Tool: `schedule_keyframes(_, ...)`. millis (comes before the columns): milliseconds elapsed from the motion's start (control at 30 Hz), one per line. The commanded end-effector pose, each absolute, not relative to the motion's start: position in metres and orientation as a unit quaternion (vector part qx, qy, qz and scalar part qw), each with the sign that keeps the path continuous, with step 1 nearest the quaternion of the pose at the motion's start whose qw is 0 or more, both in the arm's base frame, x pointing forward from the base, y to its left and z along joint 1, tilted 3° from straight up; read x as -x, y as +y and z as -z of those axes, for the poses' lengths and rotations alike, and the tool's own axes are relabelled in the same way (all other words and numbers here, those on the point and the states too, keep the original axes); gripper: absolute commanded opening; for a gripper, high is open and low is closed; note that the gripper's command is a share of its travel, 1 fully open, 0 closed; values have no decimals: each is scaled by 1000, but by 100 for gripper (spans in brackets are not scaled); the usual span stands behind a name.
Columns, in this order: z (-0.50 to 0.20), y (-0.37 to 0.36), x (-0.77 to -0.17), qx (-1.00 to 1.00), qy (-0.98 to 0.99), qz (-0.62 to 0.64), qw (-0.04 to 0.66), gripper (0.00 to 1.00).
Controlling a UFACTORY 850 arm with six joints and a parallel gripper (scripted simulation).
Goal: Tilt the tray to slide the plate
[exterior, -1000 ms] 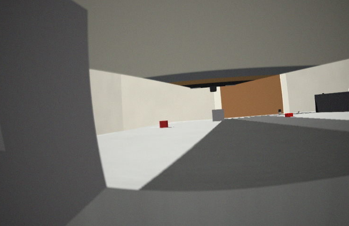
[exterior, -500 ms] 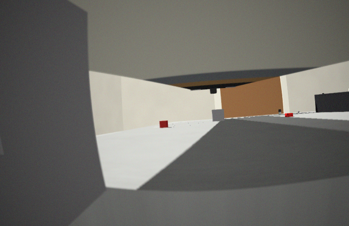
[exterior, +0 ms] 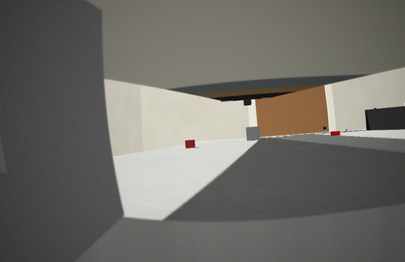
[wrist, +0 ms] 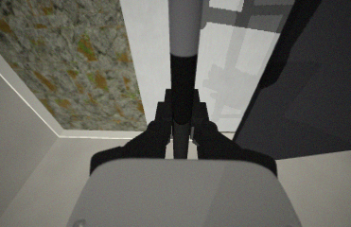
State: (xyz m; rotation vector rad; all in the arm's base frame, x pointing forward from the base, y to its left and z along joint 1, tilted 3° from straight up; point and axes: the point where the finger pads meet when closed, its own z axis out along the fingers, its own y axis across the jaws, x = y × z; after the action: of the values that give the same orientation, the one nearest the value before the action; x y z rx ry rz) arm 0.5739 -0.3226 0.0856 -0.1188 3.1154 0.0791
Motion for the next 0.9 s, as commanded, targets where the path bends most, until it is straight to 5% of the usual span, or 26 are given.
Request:
schedule_keyframes(0, -77, -324, -576, 38, 999, -27, 9, 0)
schedule_keyframes(600, -68, -325, -576, 38, 999, -27, 9, 0)
schedule_keyframes(767, -142, -317, -574, 38, 999, -27, 9, 0)
schedule_keyframes(867, -128, -319, -574, 38, 999, -27, 9, 0)
